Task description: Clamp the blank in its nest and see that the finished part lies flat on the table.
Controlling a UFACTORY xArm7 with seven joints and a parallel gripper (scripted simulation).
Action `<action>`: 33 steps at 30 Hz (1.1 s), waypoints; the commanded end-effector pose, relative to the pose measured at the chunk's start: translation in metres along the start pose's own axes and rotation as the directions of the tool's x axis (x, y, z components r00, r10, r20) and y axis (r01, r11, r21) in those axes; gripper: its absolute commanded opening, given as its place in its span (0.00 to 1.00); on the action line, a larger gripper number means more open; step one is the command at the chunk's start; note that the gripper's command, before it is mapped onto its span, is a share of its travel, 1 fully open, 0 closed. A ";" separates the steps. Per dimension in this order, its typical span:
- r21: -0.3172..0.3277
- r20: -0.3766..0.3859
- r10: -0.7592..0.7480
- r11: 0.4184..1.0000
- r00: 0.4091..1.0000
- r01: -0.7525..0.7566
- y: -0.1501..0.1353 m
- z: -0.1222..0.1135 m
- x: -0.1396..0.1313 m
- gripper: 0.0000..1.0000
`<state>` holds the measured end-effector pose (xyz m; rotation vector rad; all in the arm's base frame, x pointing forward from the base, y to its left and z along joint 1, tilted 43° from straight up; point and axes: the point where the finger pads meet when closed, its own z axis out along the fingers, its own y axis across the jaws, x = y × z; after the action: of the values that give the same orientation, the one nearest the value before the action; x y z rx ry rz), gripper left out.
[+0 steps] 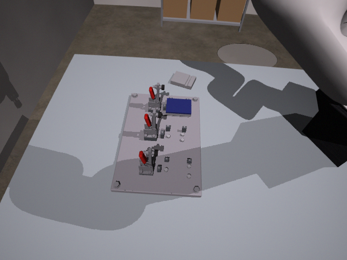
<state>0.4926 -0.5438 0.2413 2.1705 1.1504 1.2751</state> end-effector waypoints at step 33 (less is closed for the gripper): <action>0.069 0.011 0.277 0.958 0.961 -0.277 -0.054 0.001 0.047 1.00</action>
<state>0.4853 -0.4867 0.2322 2.3978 0.9787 1.3519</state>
